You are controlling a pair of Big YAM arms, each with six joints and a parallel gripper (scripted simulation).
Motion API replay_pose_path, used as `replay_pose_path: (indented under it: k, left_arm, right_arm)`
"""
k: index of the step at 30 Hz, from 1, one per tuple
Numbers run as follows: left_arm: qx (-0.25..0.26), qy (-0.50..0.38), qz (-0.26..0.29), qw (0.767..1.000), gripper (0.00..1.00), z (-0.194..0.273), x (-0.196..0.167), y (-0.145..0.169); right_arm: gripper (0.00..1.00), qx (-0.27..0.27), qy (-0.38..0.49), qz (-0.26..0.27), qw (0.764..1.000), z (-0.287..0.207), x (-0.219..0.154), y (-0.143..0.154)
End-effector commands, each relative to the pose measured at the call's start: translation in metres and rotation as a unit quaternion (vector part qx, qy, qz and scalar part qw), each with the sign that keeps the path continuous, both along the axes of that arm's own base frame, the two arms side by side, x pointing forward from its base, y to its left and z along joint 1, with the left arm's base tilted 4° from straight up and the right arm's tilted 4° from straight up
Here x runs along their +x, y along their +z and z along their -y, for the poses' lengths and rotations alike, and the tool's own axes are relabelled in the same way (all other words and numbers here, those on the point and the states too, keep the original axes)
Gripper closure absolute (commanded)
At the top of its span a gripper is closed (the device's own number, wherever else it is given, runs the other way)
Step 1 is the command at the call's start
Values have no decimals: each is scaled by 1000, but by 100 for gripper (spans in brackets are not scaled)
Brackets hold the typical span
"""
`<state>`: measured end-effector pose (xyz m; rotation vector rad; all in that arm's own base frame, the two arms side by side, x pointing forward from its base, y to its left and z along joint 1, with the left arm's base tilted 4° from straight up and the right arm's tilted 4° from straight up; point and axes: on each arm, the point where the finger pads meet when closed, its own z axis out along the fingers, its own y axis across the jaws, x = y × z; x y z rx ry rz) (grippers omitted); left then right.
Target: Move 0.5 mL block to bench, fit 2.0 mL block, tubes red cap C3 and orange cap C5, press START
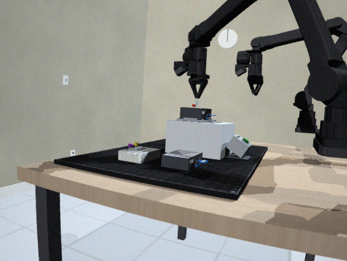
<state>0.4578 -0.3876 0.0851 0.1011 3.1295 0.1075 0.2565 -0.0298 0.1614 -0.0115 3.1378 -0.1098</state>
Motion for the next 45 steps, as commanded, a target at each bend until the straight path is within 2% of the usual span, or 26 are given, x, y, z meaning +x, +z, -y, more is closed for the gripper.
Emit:
replay_pose_path:
  k: [1, 32, 45]
  left_arm:
    - [-8, -6, 11, 1000, 91, 16, 10, -1]
    - [-7, -5, 9, 1000, 91, 15, 10, -4]
    - [-4, -4, 6, 1000, 91, 13, 8, -9]
  right_arm:
    - [0, 0, -4, 30, 1000, 1, 19, 22]
    - [0, -2, -4, 43, 999, 1, 27, 32]
    - [0, 0, -3, 17, 1000, 0, 10, 11]
